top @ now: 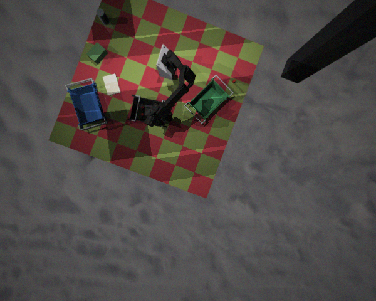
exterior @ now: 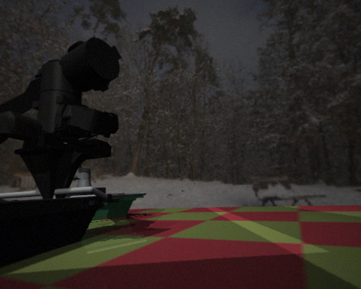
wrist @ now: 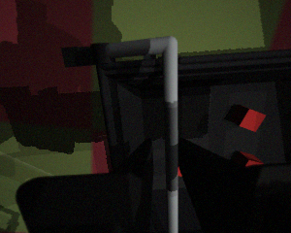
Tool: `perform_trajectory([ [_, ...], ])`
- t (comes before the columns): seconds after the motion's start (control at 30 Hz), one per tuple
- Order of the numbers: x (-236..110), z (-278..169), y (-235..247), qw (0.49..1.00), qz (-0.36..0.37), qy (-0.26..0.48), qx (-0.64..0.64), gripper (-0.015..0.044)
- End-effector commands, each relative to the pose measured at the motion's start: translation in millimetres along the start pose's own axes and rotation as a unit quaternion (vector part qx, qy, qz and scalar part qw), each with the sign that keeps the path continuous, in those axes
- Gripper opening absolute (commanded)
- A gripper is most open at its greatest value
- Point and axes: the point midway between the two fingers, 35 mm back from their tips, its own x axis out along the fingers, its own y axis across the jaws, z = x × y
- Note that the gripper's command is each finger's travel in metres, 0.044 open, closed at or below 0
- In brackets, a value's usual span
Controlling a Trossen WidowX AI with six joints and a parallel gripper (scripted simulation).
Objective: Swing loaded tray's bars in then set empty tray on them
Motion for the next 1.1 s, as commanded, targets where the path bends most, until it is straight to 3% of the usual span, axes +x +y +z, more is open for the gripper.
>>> perform_trajectory([
  [0.0,-12.5,2.2,0.4,1.0,0.001,-0.001,-0.002,0.0081],
  [0.2,-41.5,3.4,4.2,1.0,0.001,-0.001,-0.002,0.0081],
  [0.93,-32.9,2.2,0.4,1.0,0.0,-0.001,0.004,0.0081],
  [1.03,-32.9,2.2,0.4,1.0,0.0,-0.001,0.004,0.0002],
  [1.07,-32.9,2.2,0.4,1.0,0.0,-0.001,0.004,0.0],
])
